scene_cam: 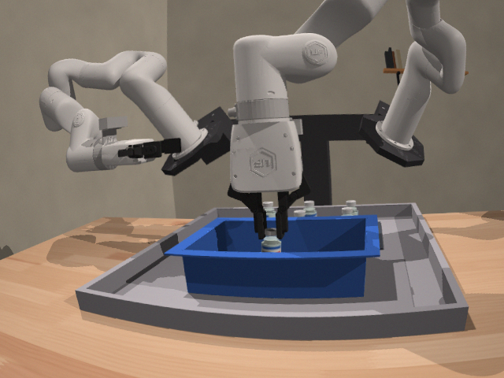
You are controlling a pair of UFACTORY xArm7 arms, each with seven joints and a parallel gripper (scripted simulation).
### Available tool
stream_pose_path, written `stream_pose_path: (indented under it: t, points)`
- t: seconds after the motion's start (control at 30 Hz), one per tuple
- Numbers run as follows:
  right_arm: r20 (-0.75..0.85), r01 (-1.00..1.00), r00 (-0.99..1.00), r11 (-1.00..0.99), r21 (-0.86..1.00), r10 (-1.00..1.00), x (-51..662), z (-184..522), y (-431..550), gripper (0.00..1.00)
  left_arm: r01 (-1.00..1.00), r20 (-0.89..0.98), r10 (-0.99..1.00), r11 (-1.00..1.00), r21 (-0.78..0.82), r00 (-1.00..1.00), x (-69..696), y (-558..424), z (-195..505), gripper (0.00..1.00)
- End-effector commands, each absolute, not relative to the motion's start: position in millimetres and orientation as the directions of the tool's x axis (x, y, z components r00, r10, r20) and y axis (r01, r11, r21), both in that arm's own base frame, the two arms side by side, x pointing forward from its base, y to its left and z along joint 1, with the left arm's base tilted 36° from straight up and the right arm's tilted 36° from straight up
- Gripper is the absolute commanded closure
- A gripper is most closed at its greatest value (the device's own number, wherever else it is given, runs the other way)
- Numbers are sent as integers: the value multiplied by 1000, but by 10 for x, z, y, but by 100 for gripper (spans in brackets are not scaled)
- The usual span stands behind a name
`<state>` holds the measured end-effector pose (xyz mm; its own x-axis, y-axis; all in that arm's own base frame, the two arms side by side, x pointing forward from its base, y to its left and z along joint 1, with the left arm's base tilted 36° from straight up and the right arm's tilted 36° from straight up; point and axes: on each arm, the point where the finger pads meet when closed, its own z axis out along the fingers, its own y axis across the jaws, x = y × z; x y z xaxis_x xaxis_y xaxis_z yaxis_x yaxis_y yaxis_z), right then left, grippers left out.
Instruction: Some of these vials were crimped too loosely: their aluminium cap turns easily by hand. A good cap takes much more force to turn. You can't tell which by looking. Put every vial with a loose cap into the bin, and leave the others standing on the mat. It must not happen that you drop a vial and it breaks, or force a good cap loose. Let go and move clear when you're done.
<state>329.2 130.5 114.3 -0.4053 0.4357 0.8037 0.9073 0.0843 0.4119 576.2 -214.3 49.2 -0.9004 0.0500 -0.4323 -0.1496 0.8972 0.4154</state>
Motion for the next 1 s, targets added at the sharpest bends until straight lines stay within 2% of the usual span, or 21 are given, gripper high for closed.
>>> stream_pose_path:
  t: [0.0, 0.57, 0.6, 0.97]
  points:
    - [803, 907, -407, 87, 413, 435, 3287, 1147, 1313, 0, -148, -434, 51, 899, 413, -900, 5769, -2158, 495, 77]
    - [803, 907, -407, 87, 413, 435, 3287, 1147, 1313, 0, -148, -434, 51, 899, 412, -899, 5752, -2167, 503, 77]
    - [803, 907, -407, 87, 413, 435, 3287, 1147, 1313, 0, -148, -434, 51, 899, 412, -899, 5754, -2167, 504, 50]
    - [803, 907, -407, 87, 413, 435, 3287, 1147, 1313, 0, -148, -434, 51, 899, 412, -899, 5754, -2167, 504, 50]
